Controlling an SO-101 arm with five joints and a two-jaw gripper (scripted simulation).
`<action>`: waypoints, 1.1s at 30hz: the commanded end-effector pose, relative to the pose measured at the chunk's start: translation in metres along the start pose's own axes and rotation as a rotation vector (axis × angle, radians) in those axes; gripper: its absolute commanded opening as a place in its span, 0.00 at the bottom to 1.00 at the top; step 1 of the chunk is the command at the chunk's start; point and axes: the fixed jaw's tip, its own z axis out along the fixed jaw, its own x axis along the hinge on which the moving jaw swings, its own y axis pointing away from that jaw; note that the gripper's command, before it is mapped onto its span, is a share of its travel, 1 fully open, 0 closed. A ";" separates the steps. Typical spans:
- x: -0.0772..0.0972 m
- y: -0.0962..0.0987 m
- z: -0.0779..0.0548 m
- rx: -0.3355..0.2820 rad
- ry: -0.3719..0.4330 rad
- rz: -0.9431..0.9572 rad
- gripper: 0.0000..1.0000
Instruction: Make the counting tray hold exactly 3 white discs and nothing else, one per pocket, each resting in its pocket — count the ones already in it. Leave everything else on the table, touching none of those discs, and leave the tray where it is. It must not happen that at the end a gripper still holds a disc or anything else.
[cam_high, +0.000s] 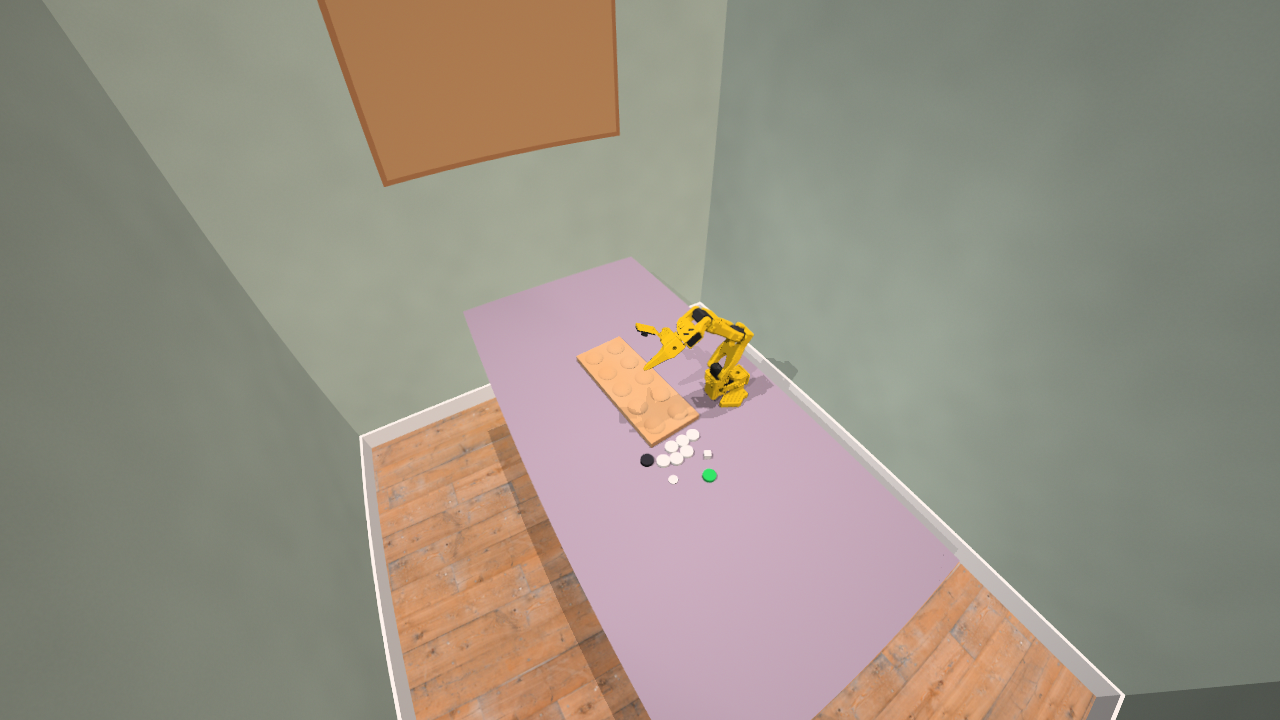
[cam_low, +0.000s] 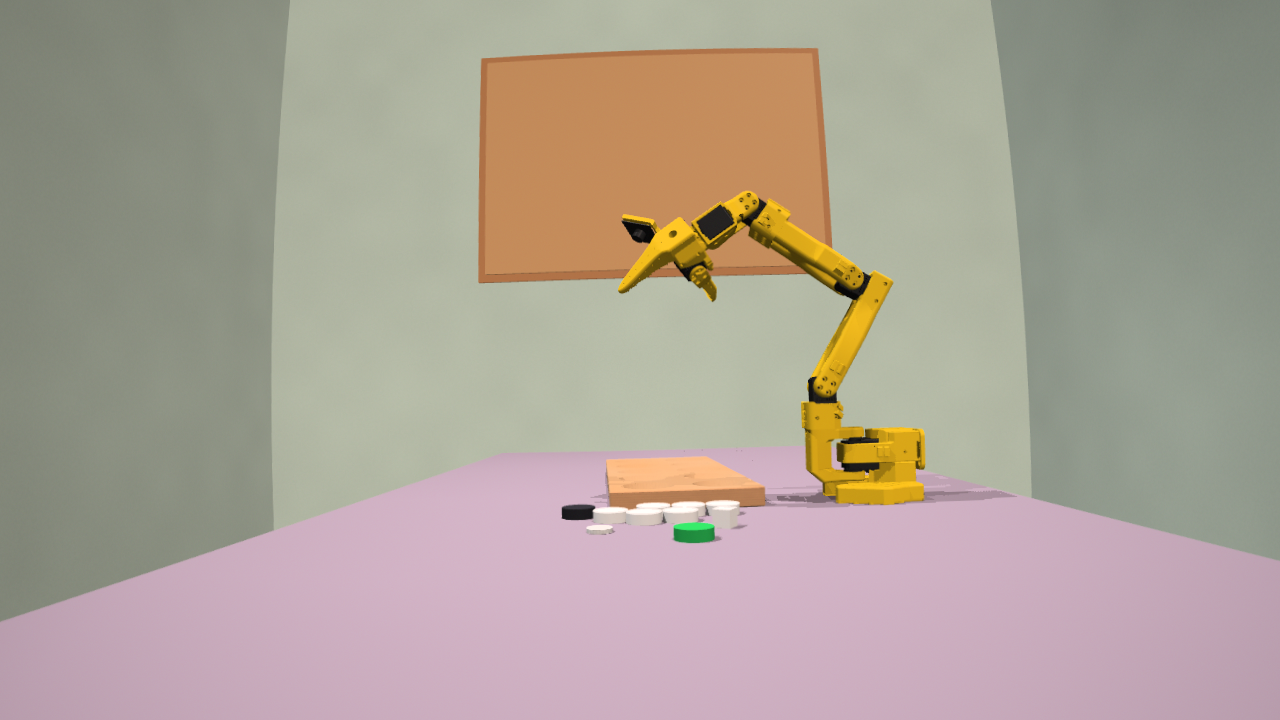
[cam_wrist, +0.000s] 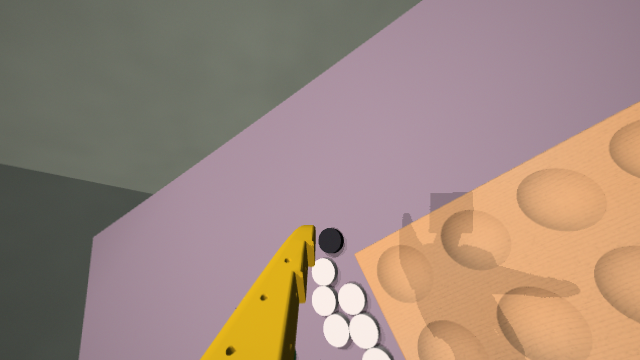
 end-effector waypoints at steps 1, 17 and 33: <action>-0.003 0.002 -0.003 -0.011 -0.018 0.001 1.00; -0.001 0.001 -0.003 -0.009 -0.011 -0.046 1.00; 0.009 -0.001 -0.004 -0.006 0.018 -0.243 1.00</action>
